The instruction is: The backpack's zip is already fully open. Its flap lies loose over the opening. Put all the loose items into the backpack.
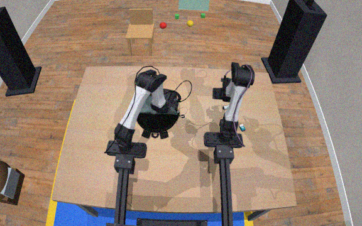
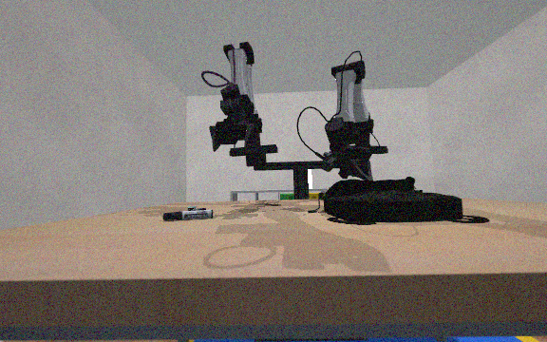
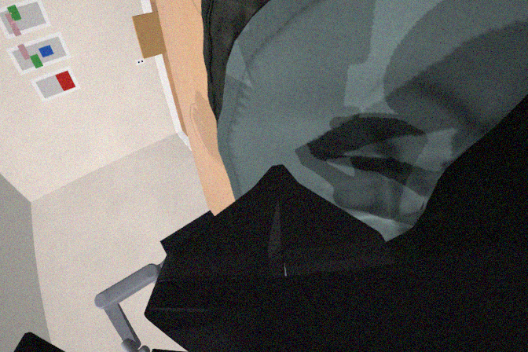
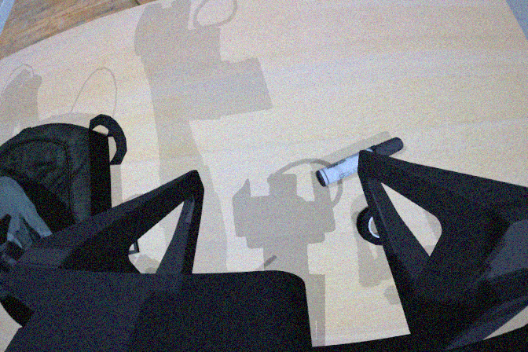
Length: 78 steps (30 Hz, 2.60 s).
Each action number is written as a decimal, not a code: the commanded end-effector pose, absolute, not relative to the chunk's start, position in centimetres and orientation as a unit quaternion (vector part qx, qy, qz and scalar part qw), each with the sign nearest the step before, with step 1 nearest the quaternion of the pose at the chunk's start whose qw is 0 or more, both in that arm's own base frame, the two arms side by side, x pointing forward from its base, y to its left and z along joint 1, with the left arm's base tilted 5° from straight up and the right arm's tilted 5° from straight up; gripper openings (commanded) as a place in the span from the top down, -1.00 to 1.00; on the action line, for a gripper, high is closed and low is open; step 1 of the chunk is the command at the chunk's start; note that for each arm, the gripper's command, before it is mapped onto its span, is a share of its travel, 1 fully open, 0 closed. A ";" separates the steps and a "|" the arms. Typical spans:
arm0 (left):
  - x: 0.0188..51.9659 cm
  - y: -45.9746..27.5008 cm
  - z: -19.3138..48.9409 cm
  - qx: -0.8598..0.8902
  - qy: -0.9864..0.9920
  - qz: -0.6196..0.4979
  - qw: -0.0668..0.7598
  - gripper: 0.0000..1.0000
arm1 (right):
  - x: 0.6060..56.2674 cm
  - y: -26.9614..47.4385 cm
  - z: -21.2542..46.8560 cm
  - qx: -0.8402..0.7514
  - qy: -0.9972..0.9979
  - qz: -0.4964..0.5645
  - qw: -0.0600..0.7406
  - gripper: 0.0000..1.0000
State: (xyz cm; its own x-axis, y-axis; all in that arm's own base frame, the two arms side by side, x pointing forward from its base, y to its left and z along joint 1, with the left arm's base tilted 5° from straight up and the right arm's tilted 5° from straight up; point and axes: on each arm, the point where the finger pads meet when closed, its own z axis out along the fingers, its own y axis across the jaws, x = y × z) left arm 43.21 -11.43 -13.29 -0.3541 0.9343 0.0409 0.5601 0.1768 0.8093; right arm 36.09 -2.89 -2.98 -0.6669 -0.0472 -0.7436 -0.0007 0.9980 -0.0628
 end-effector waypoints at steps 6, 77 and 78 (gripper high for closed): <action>42.0 -12.6 -9.9 0.496 0.731 0.391 0.257 1.00 | 36.6 -2.9 -2.3 -0.014 0.908 -0.029 0.418 -0.80; 36.1 2.9 -2.0 0.016 0.909 0.030 0.416 -0.80 | 37.9 -6.6 -9.4 0.296 0.842 -0.166 0.420 0.01; 36.0 2.9 -2.0 0.016 0.909 0.030 0.416 -0.80 | 38.0 -6.9 -9.9 0.318 0.832 -0.176 0.419 0.01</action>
